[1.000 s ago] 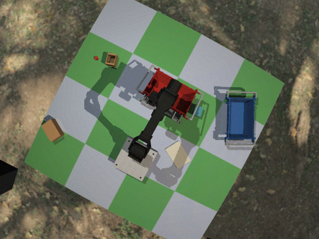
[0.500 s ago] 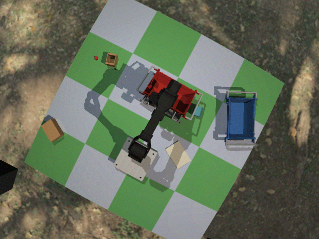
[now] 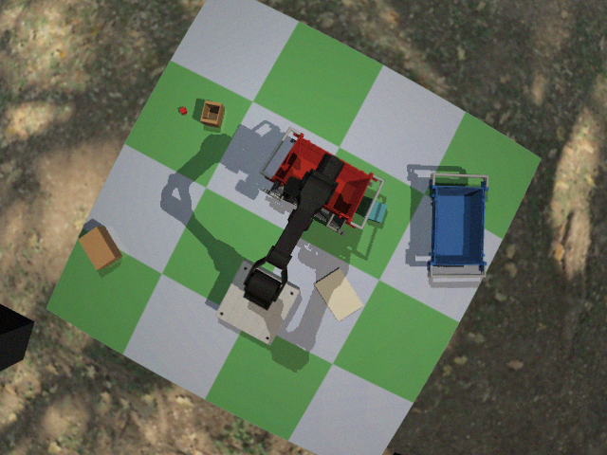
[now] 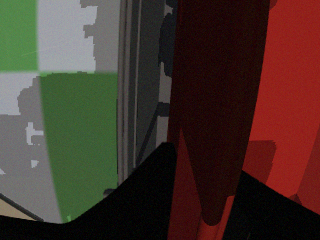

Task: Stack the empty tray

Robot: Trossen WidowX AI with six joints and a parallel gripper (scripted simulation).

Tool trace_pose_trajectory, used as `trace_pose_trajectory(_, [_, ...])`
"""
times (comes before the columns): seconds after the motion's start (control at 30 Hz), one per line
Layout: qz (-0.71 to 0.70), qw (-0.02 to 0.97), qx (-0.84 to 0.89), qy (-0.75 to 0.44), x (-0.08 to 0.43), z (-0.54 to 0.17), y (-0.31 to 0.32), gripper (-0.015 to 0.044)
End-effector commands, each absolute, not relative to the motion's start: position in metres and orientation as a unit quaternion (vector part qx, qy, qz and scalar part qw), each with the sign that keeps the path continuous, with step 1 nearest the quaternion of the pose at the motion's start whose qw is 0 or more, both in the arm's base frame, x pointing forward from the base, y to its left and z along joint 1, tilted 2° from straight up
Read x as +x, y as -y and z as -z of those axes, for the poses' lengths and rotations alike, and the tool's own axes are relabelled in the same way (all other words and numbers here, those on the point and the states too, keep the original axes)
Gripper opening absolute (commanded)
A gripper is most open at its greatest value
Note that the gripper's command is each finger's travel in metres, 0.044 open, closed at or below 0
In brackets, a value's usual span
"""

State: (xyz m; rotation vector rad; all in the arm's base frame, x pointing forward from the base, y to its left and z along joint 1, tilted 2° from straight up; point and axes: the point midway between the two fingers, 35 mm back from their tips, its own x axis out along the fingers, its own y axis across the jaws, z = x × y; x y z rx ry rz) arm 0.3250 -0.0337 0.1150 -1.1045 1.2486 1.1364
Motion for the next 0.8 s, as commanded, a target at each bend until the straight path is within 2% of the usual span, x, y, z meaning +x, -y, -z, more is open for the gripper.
trace_pose_trajectory(0.0, [-0.473, 0.537, -0.470, -0.516, 0.327, -0.114, 0.034, 0.0000])
trace_pose_trajectory(0.77, [-0.473, 0.537, -0.470, -0.517, 0.315, -0.097, 0.032, 0.0000])
